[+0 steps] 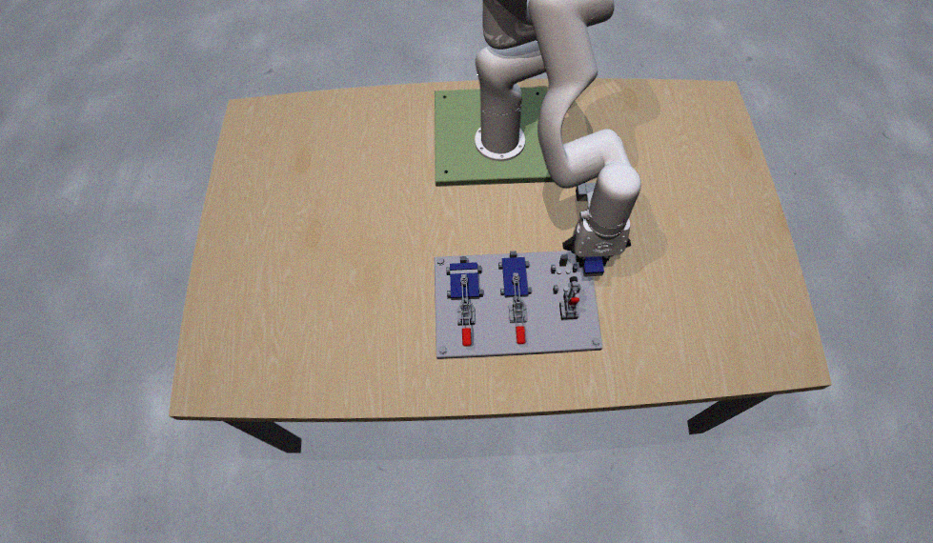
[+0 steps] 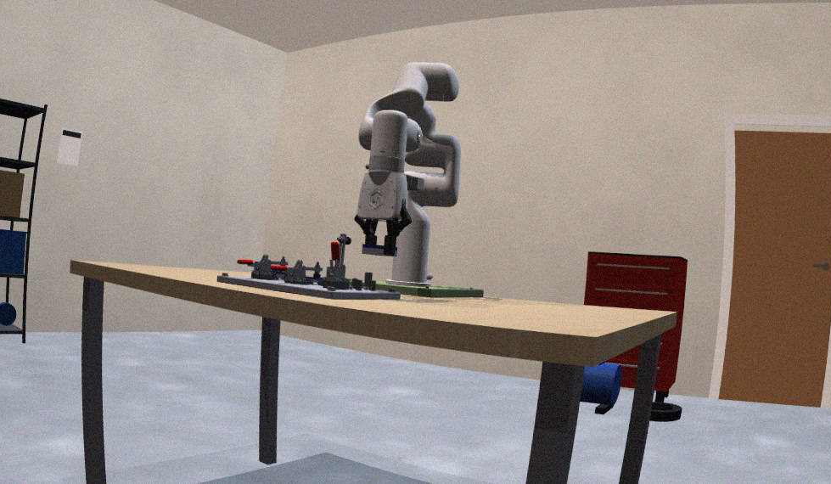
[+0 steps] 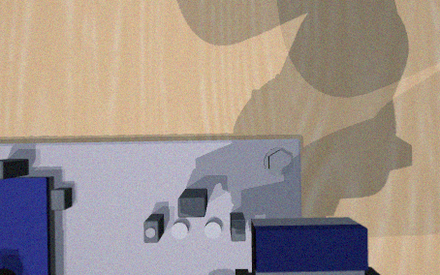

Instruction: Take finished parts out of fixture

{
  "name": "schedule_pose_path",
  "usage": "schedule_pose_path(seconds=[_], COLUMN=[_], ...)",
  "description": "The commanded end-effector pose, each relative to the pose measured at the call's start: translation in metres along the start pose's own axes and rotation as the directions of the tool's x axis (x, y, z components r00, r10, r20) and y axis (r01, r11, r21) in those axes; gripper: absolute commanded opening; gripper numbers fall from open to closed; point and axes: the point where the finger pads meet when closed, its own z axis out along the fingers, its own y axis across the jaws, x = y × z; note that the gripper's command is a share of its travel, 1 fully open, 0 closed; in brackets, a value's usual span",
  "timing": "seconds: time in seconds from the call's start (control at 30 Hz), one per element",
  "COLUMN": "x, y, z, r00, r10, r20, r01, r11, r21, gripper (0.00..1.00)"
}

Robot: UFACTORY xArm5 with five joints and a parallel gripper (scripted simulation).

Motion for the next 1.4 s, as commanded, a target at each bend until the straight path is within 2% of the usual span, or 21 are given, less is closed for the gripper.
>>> schedule_pose_path(seconds=[0.0,0.8,1.37], x=[-0.001,-0.001,-0.001], y=[0.010,0.056,0.067], z=[-0.001,-0.001,-0.001], r00=[1.000,1.000,1.000], r10=[0.000,0.000,0.000], r20=[0.003,0.003,0.003], r01=[0.000,0.000,0.000], r11=[1.000,1.000,1.000], r21=[-0.001,-0.001,-0.001], gripper=[0.00,0.00,0.00])
